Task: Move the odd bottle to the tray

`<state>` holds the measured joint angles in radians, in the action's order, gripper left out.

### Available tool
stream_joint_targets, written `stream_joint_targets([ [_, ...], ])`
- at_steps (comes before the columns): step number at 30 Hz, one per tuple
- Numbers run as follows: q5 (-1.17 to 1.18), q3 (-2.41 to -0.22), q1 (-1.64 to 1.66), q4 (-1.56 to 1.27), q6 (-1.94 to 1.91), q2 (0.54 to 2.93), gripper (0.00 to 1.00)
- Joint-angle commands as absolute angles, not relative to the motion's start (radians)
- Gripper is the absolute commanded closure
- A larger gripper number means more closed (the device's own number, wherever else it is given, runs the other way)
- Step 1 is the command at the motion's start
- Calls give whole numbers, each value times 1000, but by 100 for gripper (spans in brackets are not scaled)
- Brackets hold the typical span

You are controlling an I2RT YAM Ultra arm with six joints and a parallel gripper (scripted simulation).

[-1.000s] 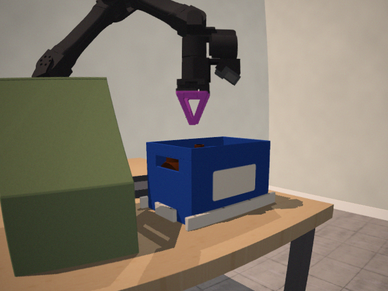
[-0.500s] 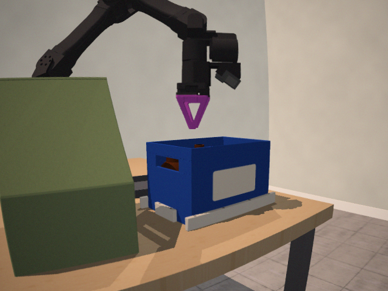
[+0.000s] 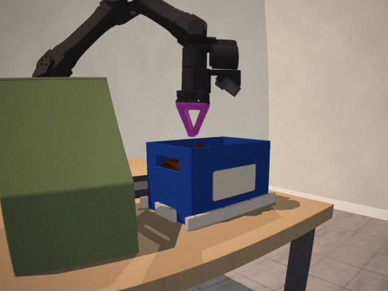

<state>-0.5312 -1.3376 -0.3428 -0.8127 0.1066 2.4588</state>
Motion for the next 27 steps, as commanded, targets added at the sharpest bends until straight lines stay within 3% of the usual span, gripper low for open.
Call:
stream_joint_targets([
  [1,-539,-1334,-339,-775,125,2449,39],
  [27,-542,-1313,-327,-719,149,2480,39],
])
